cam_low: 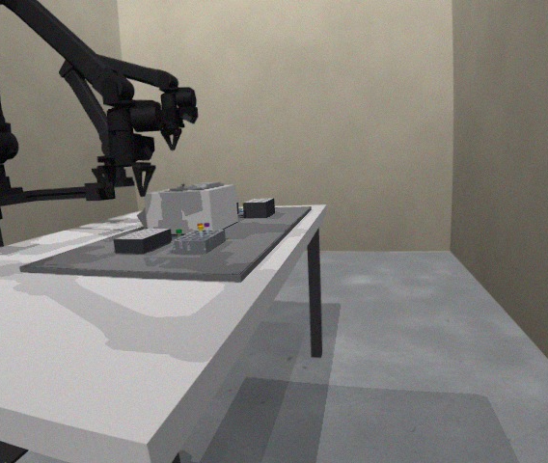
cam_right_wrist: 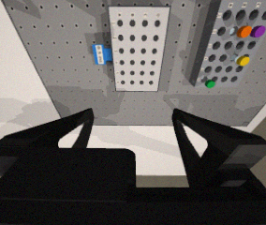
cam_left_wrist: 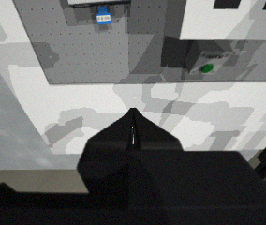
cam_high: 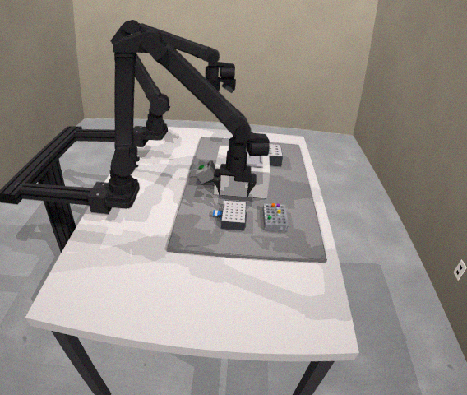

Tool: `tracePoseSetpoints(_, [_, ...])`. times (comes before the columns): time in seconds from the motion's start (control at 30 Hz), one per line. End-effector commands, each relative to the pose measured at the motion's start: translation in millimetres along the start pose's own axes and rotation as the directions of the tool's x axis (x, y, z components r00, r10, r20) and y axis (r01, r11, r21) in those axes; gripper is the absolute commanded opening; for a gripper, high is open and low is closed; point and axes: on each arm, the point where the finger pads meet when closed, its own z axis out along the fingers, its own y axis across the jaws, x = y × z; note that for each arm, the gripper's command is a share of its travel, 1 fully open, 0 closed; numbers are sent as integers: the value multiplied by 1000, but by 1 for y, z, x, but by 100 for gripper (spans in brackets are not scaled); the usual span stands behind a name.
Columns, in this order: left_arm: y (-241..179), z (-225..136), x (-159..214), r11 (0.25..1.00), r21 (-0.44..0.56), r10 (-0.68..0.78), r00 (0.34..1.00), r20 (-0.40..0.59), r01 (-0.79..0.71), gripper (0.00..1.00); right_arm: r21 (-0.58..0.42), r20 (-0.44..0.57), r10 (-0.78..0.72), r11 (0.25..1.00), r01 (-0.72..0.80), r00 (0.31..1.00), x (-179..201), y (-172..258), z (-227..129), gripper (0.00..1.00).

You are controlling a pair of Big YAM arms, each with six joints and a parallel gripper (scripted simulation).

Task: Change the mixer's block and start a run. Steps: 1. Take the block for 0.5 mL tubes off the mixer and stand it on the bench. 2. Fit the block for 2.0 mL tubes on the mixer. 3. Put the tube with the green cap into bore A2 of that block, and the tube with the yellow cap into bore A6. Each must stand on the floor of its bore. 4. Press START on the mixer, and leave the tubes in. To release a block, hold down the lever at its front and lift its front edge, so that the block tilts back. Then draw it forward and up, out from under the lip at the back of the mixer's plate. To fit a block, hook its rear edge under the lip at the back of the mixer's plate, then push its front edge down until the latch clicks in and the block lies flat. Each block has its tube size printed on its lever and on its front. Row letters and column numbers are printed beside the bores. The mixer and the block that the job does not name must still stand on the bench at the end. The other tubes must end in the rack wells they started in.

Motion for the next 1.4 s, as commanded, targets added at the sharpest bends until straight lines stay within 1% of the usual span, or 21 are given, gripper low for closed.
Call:
tracePoseSetpoints(0.0, [1,-8,-11,1000,-3,6,1000,30,-6,0,18,4,12,1000,-12,1000,-3,-11,-12,100])
tracePoseSetpoints(0.13, [2,-13,-16,1000,-6,6,999,46,-6,0,22,5,5,1000,-5,1000,-4,-7,-20,100])
tracePoseSetpoints(0.37, [3,-22,-24,1000,-9,6,998,67,-5,0,42,10,5,999,-5,1000,-6,-15,-39,100])
tracePoseSetpoints(0.6, [3,-24,-26,1000,-9,6,997,71,-5,0,29,7,16,999,-16,1000,-1,-12,-40,100])
tracePoseSetpoints(0.9, [3,-27,-29,1000,-11,5,997,79,-5,0,44,11,16,999,-17,1000,0,-15,-64,100])
tracePoseSetpoints(1.07, [4,-29,-30,1000,-11,5,997,83,-4,0,29,7,5,1000,-6,1000,-4,-13,-66,100])
tracePoseSetpoints(1.23, [3,-25,-27,1000,-10,5,997,73,-5,0,25,6,2,1000,-2,1000,-4,-8,-70,100])
tracePoseSetpoints(1.37, [2,-19,-21,1000,-8,5,998,56,-5,0,40,10,4,999,-5,1000,-4,-12,-83,100])
